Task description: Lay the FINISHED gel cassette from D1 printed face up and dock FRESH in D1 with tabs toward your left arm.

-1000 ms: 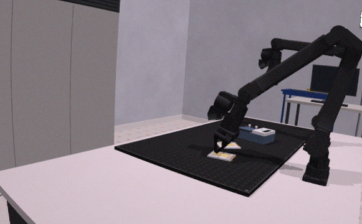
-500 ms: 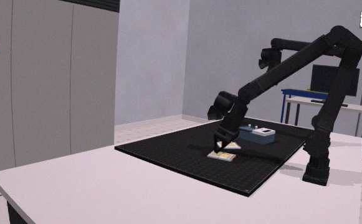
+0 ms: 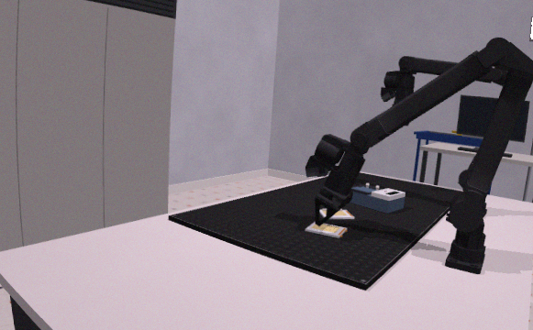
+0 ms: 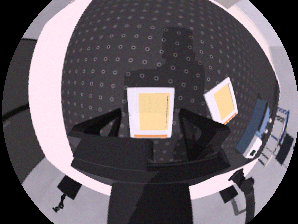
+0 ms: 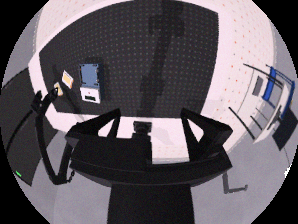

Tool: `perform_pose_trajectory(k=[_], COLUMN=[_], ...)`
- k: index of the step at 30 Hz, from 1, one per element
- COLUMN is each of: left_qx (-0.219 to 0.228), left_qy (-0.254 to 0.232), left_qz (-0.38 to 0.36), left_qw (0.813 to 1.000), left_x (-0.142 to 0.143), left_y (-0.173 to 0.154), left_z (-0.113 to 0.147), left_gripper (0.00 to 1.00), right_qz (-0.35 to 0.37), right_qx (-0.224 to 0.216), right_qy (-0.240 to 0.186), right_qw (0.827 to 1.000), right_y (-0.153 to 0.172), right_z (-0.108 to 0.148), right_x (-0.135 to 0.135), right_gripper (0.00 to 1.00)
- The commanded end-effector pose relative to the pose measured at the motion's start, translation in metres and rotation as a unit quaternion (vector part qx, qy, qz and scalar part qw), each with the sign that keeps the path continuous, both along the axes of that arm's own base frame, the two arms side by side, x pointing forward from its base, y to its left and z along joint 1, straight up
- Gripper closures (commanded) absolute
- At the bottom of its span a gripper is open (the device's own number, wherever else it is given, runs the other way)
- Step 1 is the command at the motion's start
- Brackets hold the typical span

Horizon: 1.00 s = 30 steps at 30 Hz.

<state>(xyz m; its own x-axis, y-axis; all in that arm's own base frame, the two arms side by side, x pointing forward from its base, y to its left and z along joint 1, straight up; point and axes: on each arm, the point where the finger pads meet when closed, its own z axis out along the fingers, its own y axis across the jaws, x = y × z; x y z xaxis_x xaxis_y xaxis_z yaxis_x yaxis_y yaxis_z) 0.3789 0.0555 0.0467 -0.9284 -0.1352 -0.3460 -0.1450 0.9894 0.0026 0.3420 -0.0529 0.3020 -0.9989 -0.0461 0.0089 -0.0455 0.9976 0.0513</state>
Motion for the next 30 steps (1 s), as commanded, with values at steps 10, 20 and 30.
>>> perform_pose_trajectory(k=[10, 20, 30], left_qx=[0.003, 0.003, 0.003], left_qy=[-0.02, -0.02, -0.017], left_qz=[0.0, 0.0, 0.0], left_qw=[1.0, 1.0, 1.0], left_x=[0.0145, 0.0145, 0.0119], left_y=[0.0014, 0.0014, 0.0009], left_z=[0.0158, 0.0158, 0.0132], left_gripper=[0.02, 0.02, 0.02], right_qz=[0.006, 0.006, 0.006], right_qx=[-0.002, -0.002, -0.002], right_qy=[-0.021, -0.021, -0.021], right_qw=[1.0, 1.0, 1.0], right_y=[-0.0017, -0.0017, -0.0017], right_z=[0.0233, 0.0233, 0.0233], right_x=[0.0139, 0.0139, 0.0139], right_gripper=[0.0, 0.0, 0.0])
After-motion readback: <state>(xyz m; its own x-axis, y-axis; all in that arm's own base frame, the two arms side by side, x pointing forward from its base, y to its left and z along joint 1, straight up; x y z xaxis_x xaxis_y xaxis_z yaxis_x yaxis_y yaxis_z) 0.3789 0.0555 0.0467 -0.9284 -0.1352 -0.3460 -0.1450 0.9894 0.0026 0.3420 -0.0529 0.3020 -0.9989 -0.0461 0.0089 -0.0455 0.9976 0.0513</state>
